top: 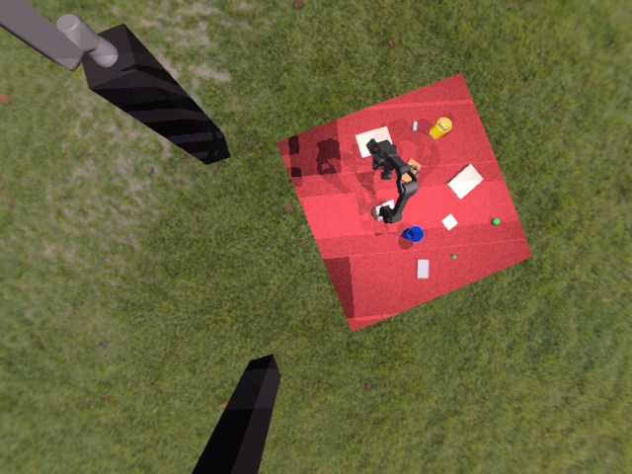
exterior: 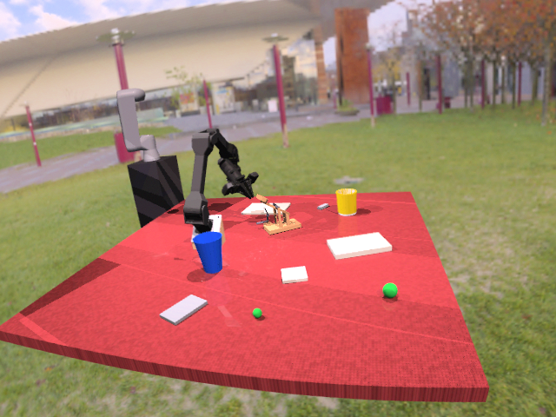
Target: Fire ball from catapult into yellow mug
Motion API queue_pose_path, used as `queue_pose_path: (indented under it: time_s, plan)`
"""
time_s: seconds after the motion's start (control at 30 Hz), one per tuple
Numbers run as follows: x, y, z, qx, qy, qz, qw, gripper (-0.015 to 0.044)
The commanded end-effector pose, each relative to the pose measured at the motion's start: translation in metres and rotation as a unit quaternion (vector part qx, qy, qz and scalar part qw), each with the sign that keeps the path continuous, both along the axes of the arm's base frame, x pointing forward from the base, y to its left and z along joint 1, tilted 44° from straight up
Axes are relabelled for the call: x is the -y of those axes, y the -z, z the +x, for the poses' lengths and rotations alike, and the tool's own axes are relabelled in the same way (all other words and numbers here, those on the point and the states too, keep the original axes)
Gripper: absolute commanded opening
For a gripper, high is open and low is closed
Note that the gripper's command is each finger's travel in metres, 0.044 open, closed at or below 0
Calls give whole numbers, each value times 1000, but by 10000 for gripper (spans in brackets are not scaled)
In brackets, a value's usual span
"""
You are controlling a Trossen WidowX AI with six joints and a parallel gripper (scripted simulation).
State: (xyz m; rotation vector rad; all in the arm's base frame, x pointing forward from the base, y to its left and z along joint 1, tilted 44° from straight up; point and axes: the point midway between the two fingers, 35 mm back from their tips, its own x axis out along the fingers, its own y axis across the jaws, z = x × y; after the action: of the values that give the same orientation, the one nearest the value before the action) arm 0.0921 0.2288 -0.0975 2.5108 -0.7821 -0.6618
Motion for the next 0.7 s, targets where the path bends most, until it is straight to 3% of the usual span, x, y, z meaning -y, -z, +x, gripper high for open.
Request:
queue_pose_path:
  time_s: [0.0,0.4,0.67]
  plan:
    - [1,5,6,4,16,12,1000,131]
    - [-40,17,34,30,114,173,978,440]
    - [-65,19,56,56,173,272,945,440]
